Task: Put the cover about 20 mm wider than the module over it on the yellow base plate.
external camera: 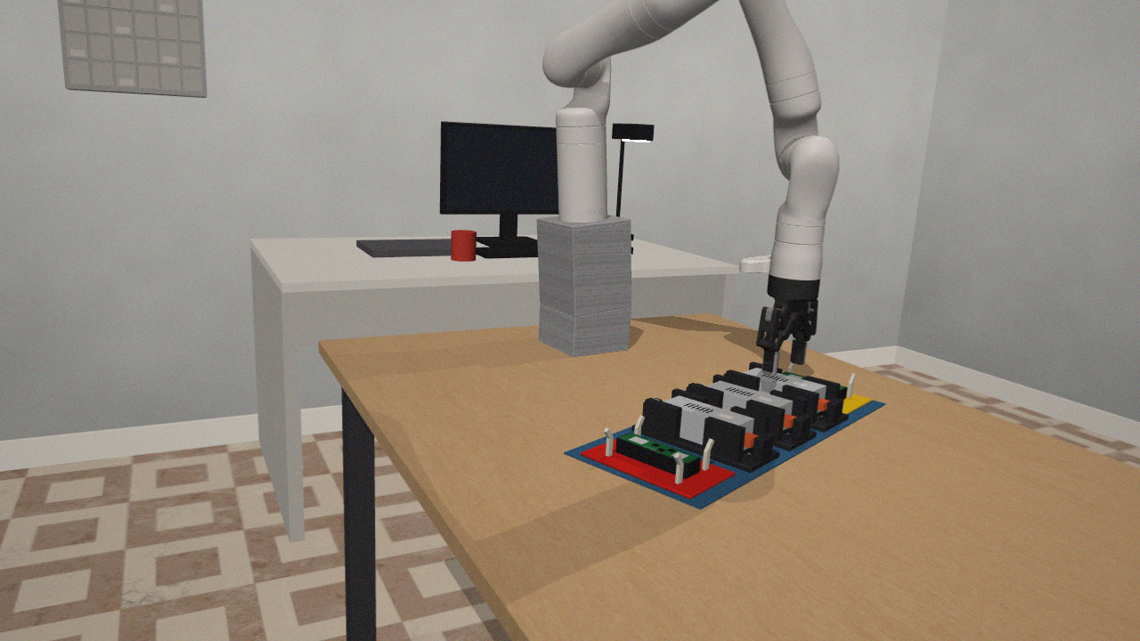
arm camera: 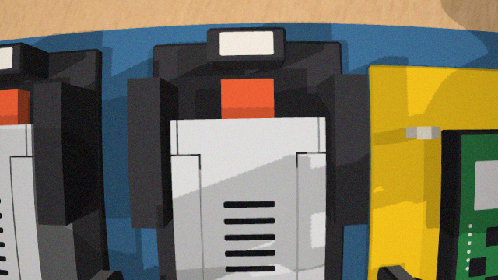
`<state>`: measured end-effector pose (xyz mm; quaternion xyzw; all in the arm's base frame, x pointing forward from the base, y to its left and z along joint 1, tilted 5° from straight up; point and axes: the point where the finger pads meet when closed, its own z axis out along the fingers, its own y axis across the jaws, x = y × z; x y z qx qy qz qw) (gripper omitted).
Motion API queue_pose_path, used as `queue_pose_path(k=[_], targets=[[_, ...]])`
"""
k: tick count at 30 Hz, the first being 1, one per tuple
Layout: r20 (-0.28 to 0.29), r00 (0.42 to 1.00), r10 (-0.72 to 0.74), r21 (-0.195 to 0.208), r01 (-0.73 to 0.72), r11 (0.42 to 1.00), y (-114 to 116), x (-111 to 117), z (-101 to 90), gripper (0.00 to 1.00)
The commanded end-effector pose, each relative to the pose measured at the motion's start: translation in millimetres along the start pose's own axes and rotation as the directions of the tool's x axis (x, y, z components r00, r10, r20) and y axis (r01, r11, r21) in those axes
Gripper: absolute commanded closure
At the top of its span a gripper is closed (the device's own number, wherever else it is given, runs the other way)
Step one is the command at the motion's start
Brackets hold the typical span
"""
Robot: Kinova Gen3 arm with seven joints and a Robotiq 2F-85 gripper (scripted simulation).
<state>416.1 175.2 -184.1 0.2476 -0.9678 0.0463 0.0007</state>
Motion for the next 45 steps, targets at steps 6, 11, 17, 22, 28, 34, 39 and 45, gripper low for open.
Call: queue_pose_path(k=[6, 11, 17, 22, 28, 34, 39, 45], targets=[[0.002, 1.000, 0.000, 0.000, 0.000, 1.000, 0.0, -0.8, 6.4, 0.00], [0.002, 1.000, 0.000, 0.000, 0.000, 1.000, 0.0, -0.8, 8.4, 0.00], [0.002, 1.000, 0.000, 0.000, 0.000, 1.000, 0.0, -0.8, 10.3, 0.00], [0.002, 1.000, 0.000, 0.000, 0.000, 1.000, 0.0, -0.8, 15.4, 0.00], [0.002, 1.000, 0.000, 0.000, 0.000, 1.000, 0.0, -0.8, 18.4, 0.00], [0.002, 1.000, 0.000, 0.000, 0.000, 1.000, 0.0, -0.8, 20.3, 0.00], [0.002, 1.000, 0.000, 0.000, 0.000, 1.000, 0.0, -0.8, 25.4, 0.00], [0.002, 1.000, 0.000, 0.000, 0.000, 1.000, 0.0, -0.8, 28.4, 0.00]])
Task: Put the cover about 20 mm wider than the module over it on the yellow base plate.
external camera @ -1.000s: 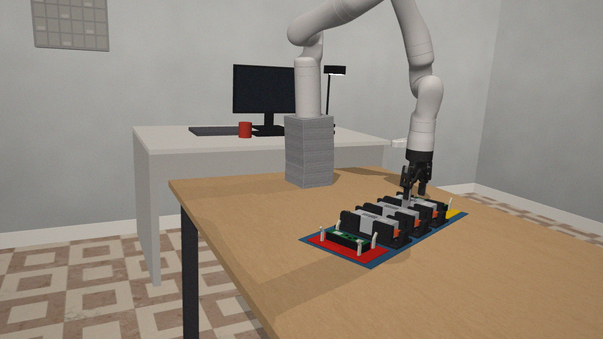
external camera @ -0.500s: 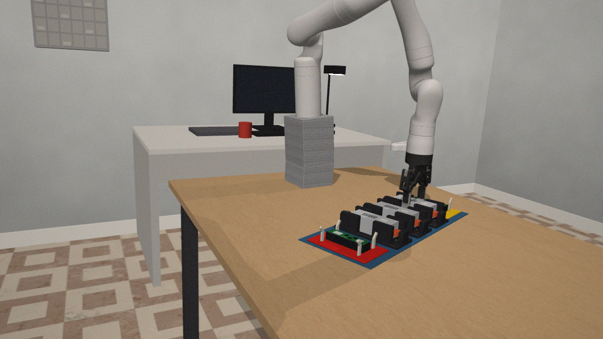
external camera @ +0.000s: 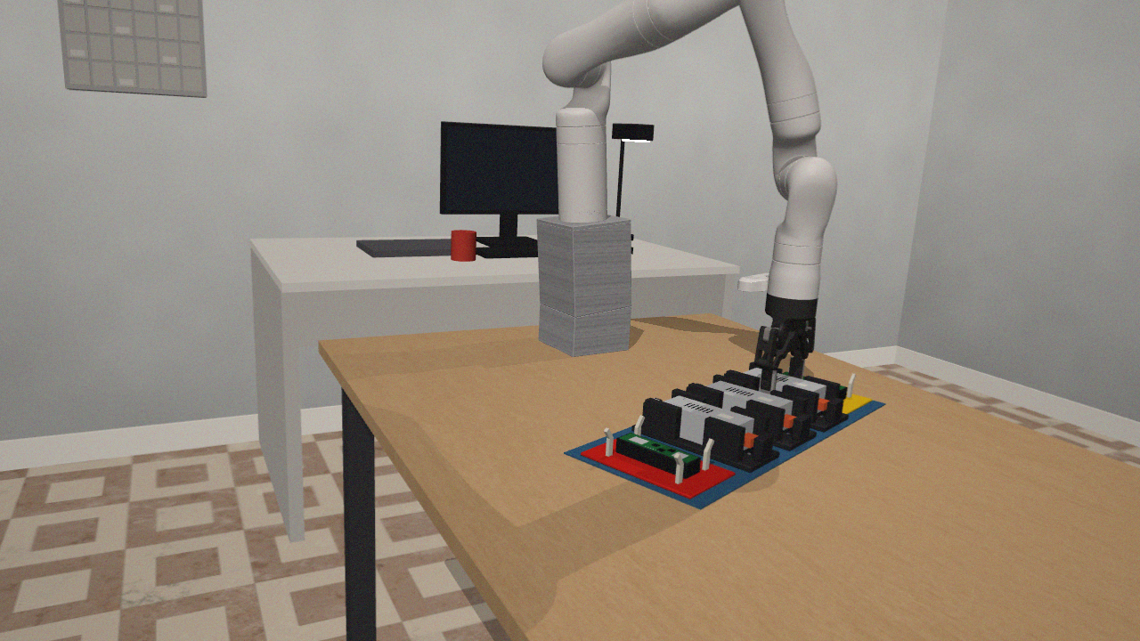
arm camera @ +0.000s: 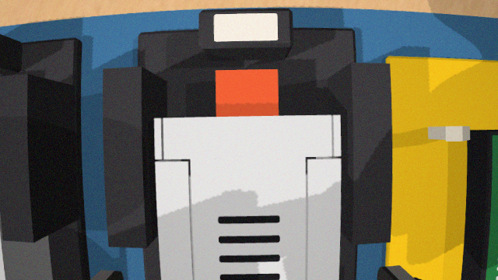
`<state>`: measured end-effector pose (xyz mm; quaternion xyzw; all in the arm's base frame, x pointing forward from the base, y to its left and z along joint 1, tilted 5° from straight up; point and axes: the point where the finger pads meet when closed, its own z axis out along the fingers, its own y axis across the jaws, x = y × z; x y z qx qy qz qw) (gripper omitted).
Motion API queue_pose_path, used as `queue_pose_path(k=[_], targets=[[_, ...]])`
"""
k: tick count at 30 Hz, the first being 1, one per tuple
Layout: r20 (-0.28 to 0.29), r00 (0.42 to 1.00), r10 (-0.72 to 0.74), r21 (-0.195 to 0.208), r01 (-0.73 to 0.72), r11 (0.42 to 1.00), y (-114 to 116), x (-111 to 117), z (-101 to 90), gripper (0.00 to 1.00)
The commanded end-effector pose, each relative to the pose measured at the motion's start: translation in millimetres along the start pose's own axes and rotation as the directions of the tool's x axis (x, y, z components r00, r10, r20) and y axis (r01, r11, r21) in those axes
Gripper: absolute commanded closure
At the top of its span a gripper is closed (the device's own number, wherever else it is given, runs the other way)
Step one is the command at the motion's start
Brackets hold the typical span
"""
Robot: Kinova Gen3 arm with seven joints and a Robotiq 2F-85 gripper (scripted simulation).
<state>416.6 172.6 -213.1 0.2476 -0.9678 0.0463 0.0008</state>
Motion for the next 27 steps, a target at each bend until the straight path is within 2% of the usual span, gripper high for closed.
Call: queue_pose_path(k=[1, 21, 22, 27], targets=[[0.002, 1.000, 0.000, 0.000, 0.000, 1.000, 0.0, -0.9, -0.8, 0.00], [0.002, 1.000, 0.000, 0.000, 0.000, 1.000, 0.0, -0.9, 9.2, 0.00], [0.002, 1.000, 0.000, 0.000, 0.000, 1.000, 0.0, -0.9, 9.2, 0.30], [0.002, 1.000, 0.000, 0.000, 0.000, 1.000, 0.0, -0.9, 9.2, 0.30]])
